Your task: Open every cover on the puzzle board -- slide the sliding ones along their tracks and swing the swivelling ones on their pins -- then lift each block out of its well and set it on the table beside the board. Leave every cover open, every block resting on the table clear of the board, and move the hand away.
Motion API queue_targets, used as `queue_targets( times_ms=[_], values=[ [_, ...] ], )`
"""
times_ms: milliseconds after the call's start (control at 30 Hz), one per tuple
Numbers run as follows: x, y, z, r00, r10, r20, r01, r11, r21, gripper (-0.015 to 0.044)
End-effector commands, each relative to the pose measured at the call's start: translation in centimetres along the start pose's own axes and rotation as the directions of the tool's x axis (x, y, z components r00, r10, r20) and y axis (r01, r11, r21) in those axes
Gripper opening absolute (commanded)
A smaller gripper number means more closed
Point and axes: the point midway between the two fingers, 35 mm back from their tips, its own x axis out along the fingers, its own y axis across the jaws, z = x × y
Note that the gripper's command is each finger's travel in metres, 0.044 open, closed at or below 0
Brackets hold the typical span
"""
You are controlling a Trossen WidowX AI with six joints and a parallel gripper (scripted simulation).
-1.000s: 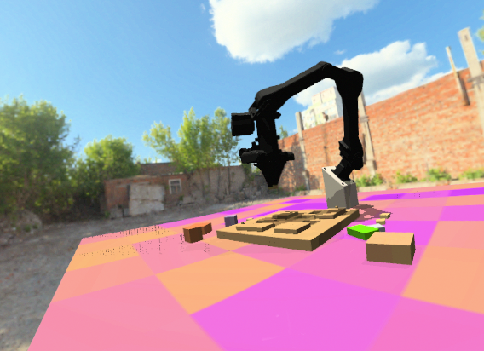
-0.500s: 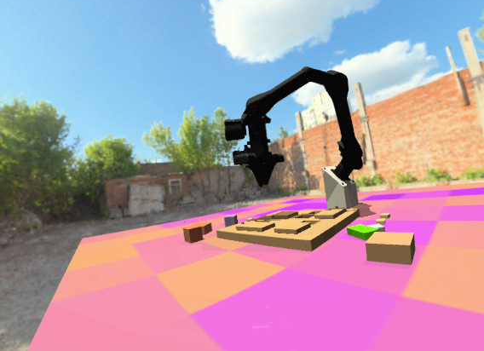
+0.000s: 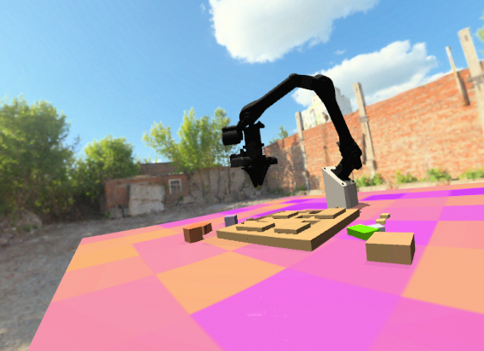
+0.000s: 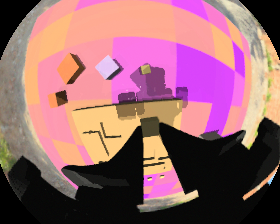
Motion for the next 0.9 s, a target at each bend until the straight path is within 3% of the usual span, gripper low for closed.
queue_targets(
  times_ms=[0, 867],
  values=[
    [0.0, -1.0, 1.4, 1.0, -0.001, 0.005, 0.001, 1.0, -0.005, 0.008],
    [1.7, -8.0, 7.8, 0.999, 0.001, -0.032, -0.001, 1.0, -0.018, 0.008]
  ],
)
